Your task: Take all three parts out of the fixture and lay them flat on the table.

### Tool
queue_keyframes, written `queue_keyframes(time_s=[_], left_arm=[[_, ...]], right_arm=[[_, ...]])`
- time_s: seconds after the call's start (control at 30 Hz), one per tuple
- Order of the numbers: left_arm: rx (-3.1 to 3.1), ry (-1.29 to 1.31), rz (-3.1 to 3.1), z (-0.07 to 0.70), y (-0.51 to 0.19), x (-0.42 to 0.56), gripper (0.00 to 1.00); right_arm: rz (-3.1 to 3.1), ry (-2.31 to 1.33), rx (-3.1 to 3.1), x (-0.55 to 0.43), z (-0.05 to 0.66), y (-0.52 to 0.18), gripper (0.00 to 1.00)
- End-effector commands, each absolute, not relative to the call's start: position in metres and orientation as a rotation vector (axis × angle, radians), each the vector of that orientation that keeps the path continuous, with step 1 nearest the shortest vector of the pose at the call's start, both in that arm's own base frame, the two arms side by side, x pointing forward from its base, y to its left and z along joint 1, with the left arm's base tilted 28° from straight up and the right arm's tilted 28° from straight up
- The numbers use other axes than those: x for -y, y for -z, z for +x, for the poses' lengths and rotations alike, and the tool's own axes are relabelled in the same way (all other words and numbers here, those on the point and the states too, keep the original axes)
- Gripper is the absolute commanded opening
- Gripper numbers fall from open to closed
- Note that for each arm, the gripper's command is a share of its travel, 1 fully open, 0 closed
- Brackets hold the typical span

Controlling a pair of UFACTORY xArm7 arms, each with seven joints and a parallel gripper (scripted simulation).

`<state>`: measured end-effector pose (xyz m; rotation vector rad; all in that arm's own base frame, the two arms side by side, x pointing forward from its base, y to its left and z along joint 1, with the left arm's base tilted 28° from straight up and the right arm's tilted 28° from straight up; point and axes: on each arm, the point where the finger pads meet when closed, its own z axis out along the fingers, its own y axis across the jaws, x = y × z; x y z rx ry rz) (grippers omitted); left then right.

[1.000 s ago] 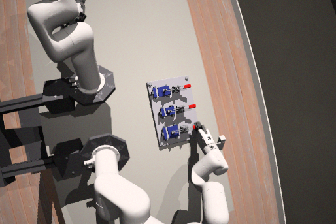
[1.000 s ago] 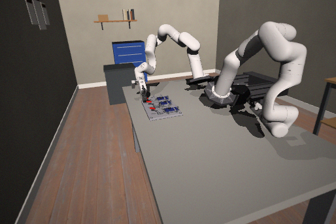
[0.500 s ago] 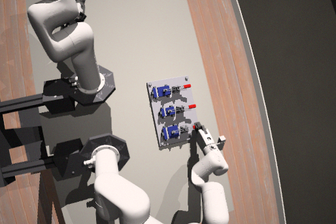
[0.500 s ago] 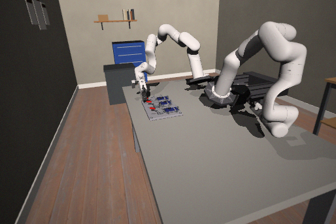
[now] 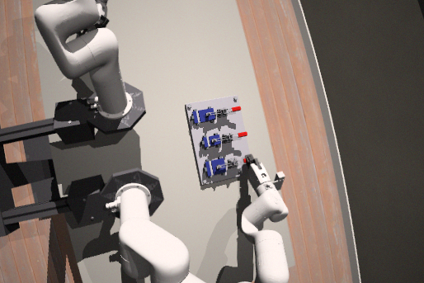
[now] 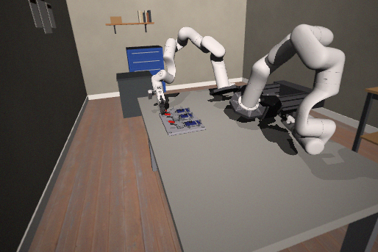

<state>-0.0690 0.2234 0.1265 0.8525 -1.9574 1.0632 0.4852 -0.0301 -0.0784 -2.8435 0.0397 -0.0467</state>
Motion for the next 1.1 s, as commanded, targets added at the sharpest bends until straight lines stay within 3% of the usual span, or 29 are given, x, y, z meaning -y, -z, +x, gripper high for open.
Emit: queue_keyframes(time_s=[0.0, 1.07], left_arm=[[1.958, -1.061, 0.854, -0.0690, -0.1271, -0.2238, 1.00], [1.958, -1.061, 0.854, -0.0690, -0.1271, -0.2238, 1.00]], right_arm=[[-2.842, 0.052, -0.034, 0.0281, 0.4872, 0.0765, 0.00], [-2.842, 0.052, -0.034, 0.0265, 0.4859, 0.0735, 0.00]])
